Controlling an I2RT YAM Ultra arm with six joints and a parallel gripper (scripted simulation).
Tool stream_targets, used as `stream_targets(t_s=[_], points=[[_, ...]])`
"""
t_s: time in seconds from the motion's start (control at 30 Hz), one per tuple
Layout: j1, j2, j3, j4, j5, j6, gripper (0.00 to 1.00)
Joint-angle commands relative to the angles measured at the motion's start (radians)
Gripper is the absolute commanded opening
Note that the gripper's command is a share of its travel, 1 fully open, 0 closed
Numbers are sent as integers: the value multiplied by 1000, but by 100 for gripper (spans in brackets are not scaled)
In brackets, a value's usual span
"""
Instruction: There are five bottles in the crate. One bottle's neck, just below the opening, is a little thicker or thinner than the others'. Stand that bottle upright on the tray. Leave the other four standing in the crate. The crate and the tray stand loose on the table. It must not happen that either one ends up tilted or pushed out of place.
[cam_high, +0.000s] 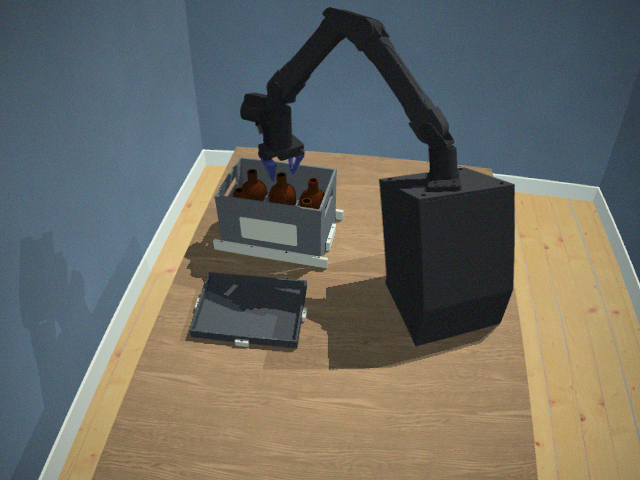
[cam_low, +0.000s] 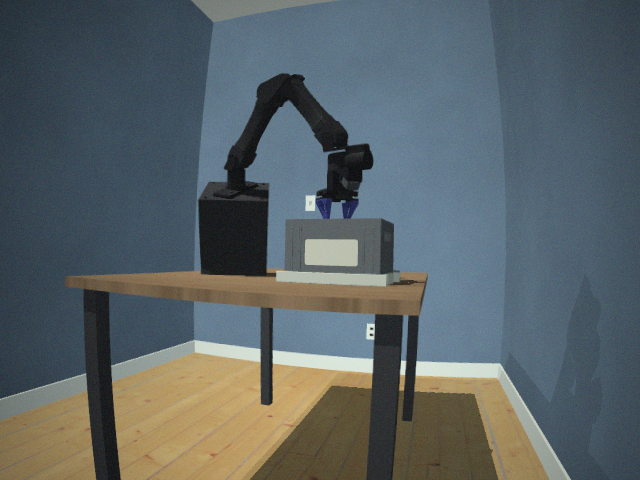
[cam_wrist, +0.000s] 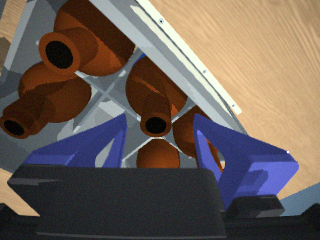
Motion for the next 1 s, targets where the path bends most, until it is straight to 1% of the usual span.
stream_targets(t_s=[0.0,0.4,0.73,0.97], points=[[31,-47,27,-40,11,14,61],[65,-133,56,-165,21,49,61],[79,-161,76,-219,24,63,61],[81,-165,80,-229,25,66,61]])
